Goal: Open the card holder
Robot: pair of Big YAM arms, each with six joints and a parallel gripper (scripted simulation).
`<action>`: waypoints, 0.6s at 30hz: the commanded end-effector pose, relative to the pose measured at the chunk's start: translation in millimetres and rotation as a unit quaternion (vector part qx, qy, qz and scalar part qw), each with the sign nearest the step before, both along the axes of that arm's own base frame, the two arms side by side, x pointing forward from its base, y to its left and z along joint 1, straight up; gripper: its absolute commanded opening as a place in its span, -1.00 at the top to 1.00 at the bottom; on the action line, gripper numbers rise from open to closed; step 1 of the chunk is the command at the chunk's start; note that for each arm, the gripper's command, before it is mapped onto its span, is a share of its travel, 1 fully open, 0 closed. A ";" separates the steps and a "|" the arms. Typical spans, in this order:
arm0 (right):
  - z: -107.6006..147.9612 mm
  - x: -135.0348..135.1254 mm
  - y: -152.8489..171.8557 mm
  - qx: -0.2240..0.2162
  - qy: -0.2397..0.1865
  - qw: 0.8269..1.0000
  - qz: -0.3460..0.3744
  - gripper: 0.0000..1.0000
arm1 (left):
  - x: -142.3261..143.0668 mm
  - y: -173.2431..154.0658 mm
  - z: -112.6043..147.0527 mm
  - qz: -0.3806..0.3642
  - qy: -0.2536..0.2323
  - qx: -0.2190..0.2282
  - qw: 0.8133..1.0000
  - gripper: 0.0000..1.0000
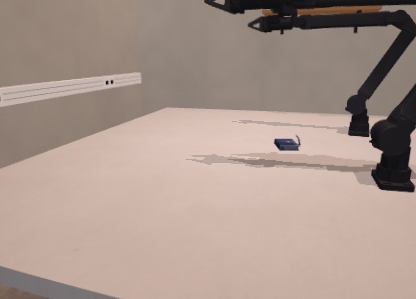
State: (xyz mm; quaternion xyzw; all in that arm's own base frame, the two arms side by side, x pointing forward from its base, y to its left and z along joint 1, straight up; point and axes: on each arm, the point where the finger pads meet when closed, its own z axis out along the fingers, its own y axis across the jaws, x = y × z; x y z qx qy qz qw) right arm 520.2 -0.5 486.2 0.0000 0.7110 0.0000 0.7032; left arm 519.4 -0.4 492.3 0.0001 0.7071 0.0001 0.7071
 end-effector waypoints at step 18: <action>-103.2 -6.1 122.5 0.063 0.062 0.994 0.057 0.28 | -1.6 -5.2 0.1 -0.004 0.001 -0.004 1.000 0.28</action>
